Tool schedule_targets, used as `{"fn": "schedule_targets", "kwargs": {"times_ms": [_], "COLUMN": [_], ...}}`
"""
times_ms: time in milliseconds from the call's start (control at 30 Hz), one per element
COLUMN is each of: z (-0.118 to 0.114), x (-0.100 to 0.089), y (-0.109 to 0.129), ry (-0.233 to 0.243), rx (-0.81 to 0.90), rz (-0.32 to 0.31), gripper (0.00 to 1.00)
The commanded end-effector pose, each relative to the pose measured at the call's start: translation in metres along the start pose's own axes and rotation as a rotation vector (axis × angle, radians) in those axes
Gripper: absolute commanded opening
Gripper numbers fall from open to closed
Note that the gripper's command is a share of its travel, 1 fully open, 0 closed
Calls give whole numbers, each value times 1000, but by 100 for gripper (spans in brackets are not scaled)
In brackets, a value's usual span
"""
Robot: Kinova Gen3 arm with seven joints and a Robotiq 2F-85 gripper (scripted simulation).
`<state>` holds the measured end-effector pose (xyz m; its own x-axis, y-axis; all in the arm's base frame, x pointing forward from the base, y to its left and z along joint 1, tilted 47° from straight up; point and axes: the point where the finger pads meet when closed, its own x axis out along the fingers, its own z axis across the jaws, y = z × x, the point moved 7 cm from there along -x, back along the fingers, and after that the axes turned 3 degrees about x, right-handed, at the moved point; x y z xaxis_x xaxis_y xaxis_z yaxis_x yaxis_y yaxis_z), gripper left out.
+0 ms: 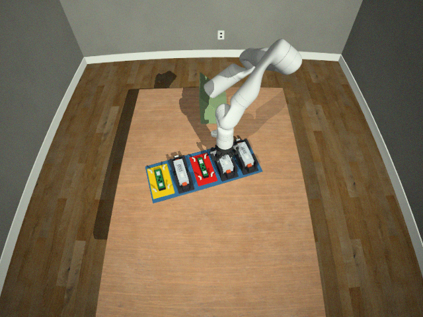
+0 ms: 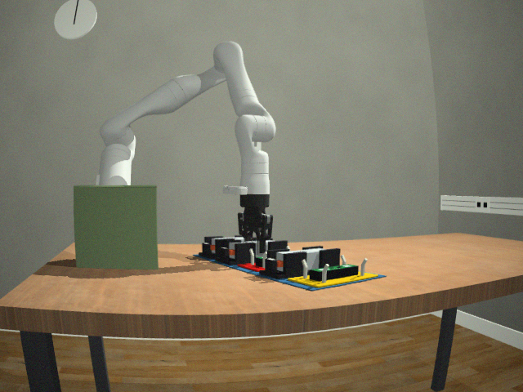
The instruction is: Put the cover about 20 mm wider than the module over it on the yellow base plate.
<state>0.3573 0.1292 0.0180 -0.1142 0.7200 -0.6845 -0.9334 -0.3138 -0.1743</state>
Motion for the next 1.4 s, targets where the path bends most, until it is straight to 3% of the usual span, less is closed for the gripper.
{"fn": "schedule_targets", "kwargs": {"times_ms": [0,167,200,1367], "z": [0,0,0,0], "x": [-1,-1,-1,-1], "y": [0,0,0,0], "ry": [1,1,1,1], "rx": [0,0,0,0], "rz": [-1,-1,-1,-2], "gripper": [70,70,0,0]}}
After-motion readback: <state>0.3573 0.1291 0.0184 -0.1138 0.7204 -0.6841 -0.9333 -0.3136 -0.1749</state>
